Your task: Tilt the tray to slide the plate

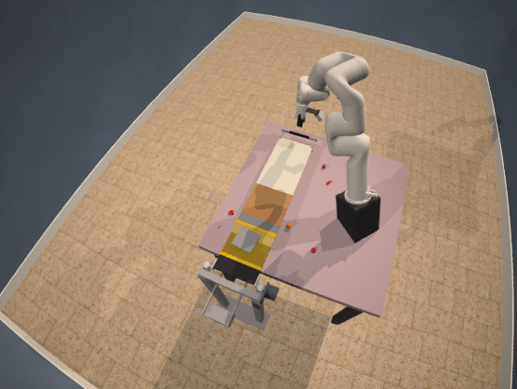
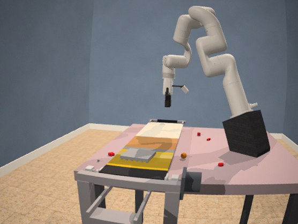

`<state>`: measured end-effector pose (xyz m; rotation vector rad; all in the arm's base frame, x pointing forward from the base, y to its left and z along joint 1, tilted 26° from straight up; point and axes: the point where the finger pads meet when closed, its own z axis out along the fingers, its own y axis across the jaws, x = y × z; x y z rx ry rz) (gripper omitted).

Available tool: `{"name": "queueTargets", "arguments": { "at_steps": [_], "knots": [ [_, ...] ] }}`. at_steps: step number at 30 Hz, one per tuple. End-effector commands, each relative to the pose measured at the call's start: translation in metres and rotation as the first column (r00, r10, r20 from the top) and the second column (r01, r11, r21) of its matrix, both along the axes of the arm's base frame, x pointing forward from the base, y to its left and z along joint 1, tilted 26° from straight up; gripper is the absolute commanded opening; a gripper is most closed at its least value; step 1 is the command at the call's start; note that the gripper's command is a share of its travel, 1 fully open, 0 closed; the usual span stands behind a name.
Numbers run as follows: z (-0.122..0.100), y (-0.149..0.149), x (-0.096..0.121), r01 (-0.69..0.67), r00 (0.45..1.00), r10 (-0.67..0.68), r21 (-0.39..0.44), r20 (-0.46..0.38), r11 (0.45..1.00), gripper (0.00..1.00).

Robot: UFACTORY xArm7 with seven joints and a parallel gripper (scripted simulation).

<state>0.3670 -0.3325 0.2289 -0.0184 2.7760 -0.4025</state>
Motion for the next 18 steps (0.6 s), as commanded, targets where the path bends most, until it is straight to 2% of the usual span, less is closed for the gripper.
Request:
{"name": "queueTargets", "arguments": {
  "at_steps": [1,2,3,18],
  "knots": [
    [0.0042,0.0004,-0.0009,-0.001,1.000,0.001,-0.002,0.003,1.000,0.40],
    [0.0042,0.0004,-0.0009,-0.001,1.000,0.001,-0.002,0.003,1.000,0.40],
    [0.0042,0.0004,-0.0009,-0.001,1.000,0.001,-0.002,0.003,1.000,1.00],
    [0.0042,0.0004,-0.0009,-0.001,1.000,0.001,-0.002,0.003,1.000,1.00]
  ]
}}
